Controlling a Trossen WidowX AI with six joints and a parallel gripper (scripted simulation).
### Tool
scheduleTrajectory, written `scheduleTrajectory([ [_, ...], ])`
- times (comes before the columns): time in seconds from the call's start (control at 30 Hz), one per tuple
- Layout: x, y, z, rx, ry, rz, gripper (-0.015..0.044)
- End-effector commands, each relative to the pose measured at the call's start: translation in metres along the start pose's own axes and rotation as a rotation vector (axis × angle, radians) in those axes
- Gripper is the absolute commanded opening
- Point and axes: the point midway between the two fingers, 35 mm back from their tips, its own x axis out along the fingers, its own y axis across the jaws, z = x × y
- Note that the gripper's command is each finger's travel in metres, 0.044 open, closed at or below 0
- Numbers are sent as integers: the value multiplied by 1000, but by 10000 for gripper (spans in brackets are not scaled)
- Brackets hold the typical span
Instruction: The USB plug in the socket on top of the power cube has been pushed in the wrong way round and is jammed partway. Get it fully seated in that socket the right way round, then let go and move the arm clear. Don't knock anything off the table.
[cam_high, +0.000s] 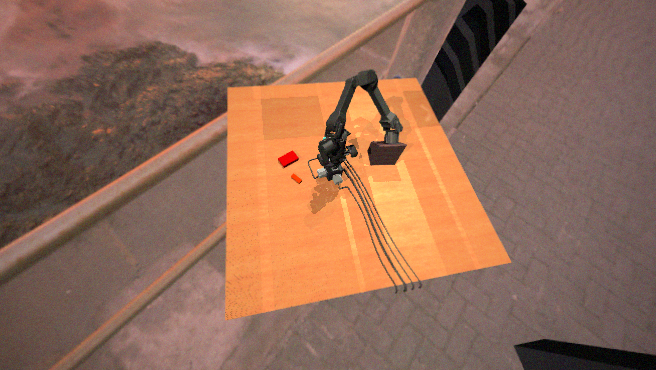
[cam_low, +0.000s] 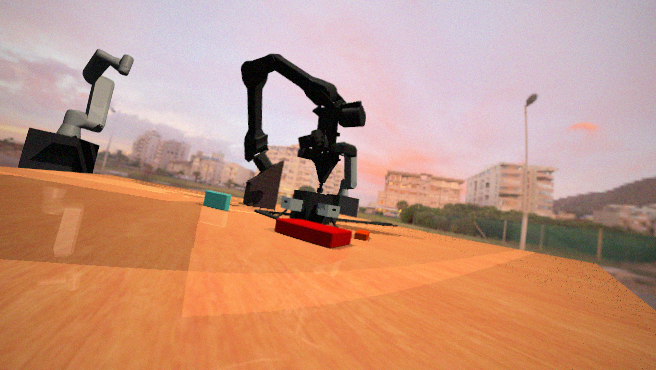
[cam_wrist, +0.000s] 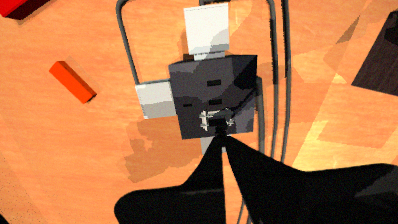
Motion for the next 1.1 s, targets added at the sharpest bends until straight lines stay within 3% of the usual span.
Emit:
scheduleTrajectory([
  [0.0, 2, 0, 0, -6, -5, -3, 0],
  [1.07, 6, 0, 0, -6, -5, -3, 0],
])
